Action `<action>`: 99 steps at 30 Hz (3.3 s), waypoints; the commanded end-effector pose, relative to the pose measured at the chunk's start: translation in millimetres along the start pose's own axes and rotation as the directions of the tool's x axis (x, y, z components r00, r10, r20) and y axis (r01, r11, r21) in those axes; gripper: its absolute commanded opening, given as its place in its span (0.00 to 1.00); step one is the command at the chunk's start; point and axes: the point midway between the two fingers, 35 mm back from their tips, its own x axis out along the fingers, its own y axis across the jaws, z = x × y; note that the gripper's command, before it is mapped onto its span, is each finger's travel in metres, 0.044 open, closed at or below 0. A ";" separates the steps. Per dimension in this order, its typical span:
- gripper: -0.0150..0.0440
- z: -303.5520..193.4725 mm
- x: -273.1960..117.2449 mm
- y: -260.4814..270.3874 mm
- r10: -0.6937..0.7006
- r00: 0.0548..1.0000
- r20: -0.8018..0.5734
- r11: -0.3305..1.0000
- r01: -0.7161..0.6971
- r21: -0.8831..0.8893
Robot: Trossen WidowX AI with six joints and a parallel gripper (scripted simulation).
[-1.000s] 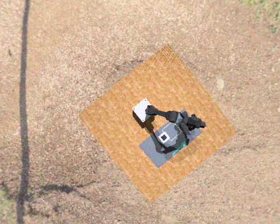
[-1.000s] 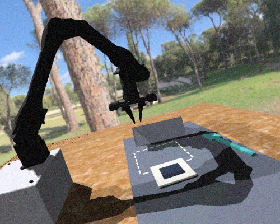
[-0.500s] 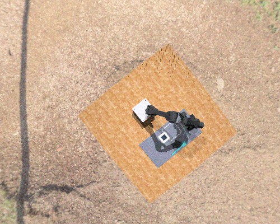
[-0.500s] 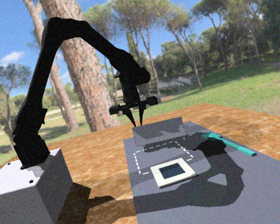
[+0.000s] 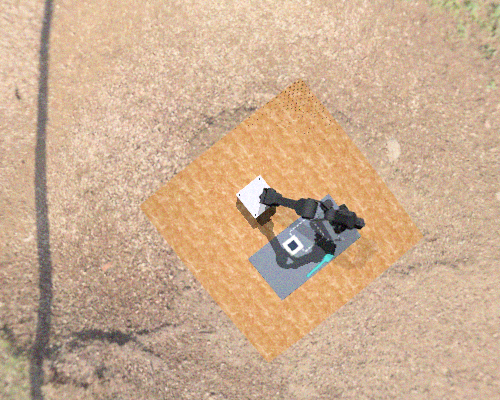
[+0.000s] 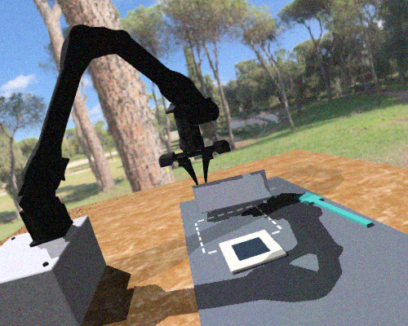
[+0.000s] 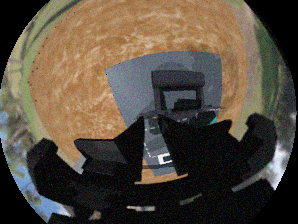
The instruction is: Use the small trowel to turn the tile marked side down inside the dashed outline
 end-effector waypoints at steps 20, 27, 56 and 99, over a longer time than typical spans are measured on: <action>0.42 -2.1 1.3 -1.6 -0.004 1.000 -0.003 1.000 0.004 0.001; 0.42 -2.1 1.3 -1.6 -0.004 1.000 -0.003 1.000 0.004 0.001; 0.42 -2.1 1.3 -1.6 -0.004 1.000 -0.003 1.000 0.004 0.001; 0.42 -63.8 9.4 -1.9 -0.004 1.000 -0.009 1.000 0.004 0.001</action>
